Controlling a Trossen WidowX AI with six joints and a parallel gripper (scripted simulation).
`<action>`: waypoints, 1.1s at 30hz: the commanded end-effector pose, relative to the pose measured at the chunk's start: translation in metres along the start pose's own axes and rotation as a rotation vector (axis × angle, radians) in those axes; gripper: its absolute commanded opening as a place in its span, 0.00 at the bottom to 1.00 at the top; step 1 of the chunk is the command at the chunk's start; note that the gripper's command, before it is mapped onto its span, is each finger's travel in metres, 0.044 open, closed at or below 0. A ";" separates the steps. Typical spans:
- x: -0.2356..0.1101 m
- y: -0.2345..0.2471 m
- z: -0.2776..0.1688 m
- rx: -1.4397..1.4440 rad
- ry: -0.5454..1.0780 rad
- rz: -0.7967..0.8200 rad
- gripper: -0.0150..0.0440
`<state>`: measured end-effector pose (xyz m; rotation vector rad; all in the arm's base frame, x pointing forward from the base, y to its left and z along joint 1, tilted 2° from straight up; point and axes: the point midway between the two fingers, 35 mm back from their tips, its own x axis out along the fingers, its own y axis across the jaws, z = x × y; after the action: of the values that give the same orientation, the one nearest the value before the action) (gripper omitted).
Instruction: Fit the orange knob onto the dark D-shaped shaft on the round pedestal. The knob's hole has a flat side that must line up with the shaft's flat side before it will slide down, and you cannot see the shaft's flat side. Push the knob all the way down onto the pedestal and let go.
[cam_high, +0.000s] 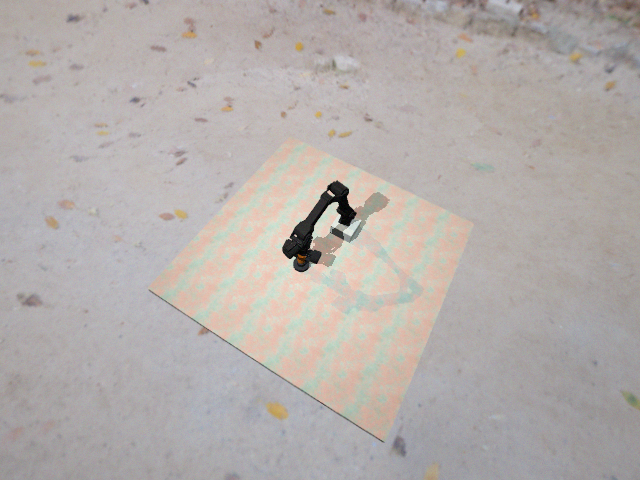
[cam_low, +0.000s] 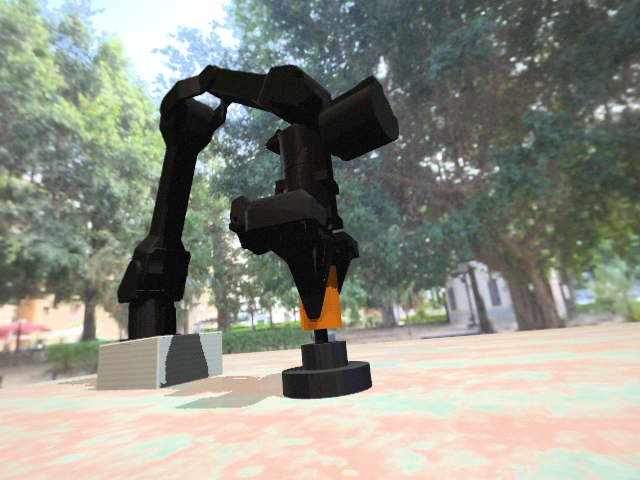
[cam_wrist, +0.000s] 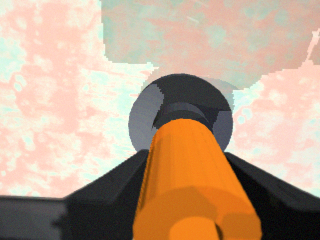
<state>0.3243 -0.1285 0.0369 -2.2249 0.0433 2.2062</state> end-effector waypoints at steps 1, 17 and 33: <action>0.004 0.000 0.000 0.038 -0.001 0.002 0.25; 0.014 0.000 0.000 0.000 -0.001 0.002 0.25; 0.012 0.000 0.000 0.017 -0.002 0.000 0.65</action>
<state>0.3246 -0.1287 0.0247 -2.2154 0.0594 2.1998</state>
